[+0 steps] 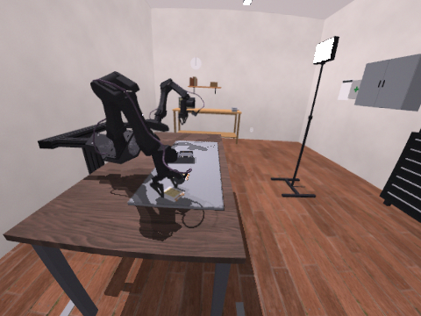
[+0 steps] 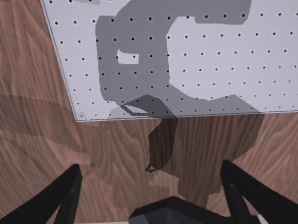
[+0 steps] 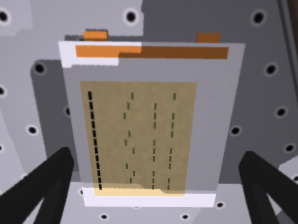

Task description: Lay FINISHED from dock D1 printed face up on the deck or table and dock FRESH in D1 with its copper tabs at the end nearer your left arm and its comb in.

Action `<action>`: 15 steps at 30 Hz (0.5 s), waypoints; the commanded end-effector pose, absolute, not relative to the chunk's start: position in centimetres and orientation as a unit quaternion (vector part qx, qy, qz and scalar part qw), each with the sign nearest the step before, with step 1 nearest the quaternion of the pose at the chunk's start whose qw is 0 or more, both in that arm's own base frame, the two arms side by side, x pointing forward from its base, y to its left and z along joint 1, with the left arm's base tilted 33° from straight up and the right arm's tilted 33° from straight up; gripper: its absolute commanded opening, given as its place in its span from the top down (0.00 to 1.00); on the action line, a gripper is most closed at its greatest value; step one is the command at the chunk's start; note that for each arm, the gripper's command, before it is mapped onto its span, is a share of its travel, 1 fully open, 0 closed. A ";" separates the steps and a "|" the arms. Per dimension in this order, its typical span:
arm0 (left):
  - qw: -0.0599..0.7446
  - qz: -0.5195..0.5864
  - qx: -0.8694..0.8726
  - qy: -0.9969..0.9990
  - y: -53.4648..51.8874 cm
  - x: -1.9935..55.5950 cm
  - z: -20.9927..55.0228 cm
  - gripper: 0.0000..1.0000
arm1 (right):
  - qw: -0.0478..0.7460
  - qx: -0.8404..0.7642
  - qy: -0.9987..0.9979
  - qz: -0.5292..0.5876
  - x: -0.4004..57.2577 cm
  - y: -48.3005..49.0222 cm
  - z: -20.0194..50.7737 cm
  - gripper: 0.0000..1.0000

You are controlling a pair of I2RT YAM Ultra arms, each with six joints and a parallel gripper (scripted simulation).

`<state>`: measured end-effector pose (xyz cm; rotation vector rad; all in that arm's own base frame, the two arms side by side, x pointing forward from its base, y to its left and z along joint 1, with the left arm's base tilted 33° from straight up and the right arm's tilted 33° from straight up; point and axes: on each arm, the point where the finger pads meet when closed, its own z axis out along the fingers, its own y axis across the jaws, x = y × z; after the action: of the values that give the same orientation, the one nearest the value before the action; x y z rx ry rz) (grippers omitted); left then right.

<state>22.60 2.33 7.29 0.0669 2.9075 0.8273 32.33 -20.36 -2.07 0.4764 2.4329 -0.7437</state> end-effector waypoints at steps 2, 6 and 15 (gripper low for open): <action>0.075 0.262 0.014 0.962 1.9 23.1 8.2 0.00 | 0.278 0.173 0.904 -0.275 32.2 -19.6 -1.6 0.02; 0.075 0.262 0.014 0.962 1.9 23.1 8.2 0.00 | 0.274 0.170 0.907 -0.273 32.0 -19.3 -1.6 0.02; 0.075 0.262 0.014 0.962 1.9 23.1 8.2 0.00 | 0.274 0.170 0.907 -0.273 31.9 -19.0 -1.7 0.02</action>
<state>22.60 2.33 7.29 0.0669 2.9075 0.8273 32.06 -19.63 -2.30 0.4612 2.4497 -0.7368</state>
